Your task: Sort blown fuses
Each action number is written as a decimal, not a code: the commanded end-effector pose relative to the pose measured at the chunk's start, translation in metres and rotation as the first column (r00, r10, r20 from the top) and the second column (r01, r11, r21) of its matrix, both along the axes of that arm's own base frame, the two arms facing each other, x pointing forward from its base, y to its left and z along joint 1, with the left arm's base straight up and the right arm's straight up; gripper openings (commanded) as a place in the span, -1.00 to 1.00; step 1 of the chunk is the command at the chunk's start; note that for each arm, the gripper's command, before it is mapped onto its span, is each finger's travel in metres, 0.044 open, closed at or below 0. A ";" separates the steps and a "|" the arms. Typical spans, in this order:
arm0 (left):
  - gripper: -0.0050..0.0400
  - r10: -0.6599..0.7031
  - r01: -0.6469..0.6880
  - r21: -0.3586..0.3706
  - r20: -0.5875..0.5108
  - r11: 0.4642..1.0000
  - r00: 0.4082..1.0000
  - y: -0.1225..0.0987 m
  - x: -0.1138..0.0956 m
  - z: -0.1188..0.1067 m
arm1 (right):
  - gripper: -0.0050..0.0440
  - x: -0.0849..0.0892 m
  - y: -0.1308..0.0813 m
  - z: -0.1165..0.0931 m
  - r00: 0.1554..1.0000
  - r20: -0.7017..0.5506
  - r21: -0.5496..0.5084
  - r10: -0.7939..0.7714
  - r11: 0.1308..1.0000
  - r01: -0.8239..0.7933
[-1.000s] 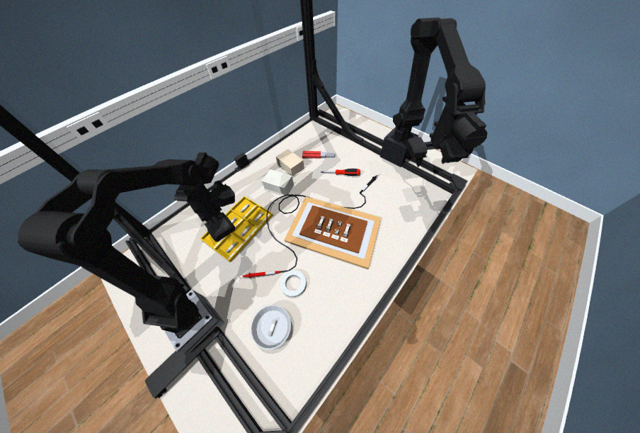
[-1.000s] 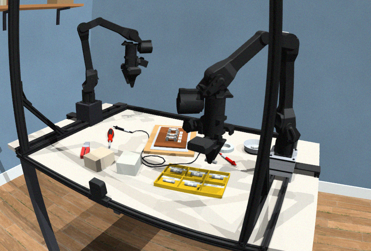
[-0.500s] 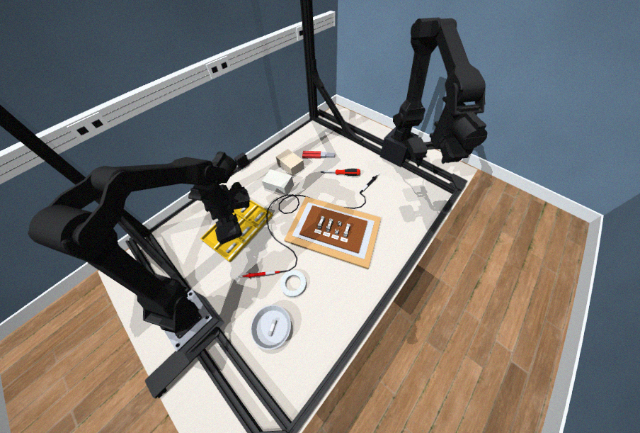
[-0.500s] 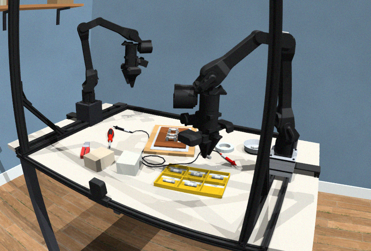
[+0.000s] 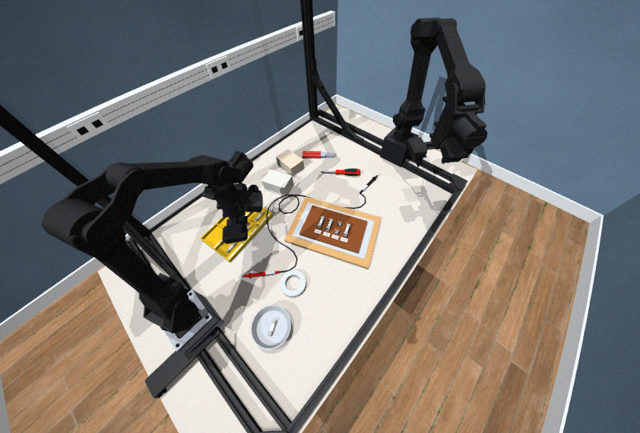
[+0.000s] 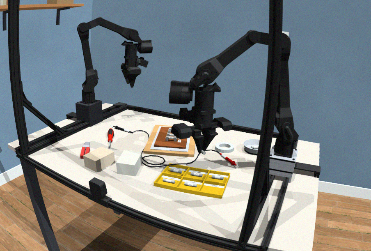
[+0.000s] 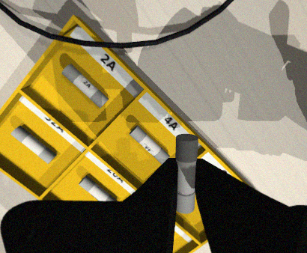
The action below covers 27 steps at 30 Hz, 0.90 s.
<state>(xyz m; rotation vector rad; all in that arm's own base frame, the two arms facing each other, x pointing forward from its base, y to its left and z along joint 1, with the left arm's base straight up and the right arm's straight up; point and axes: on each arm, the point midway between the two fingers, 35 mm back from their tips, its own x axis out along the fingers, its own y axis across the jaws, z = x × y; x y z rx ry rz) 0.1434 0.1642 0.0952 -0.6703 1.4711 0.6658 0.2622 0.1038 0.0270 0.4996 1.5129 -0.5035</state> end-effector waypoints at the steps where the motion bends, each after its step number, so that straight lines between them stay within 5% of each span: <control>1: 1.00 0.000 0.000 0.017 0.015 1.000 1.000 0.003 0.002 0.006 | -1.00 0.014 -0.006 0.004 0.996 0.012 0.006 -0.085 0.996 0.085; 27: 1.00 0.000 0.000 0.017 0.015 1.000 1.000 0.003 0.002 0.006 | -1.00 0.057 -0.051 0.004 0.865 0.012 0.011 -0.501 0.865 0.501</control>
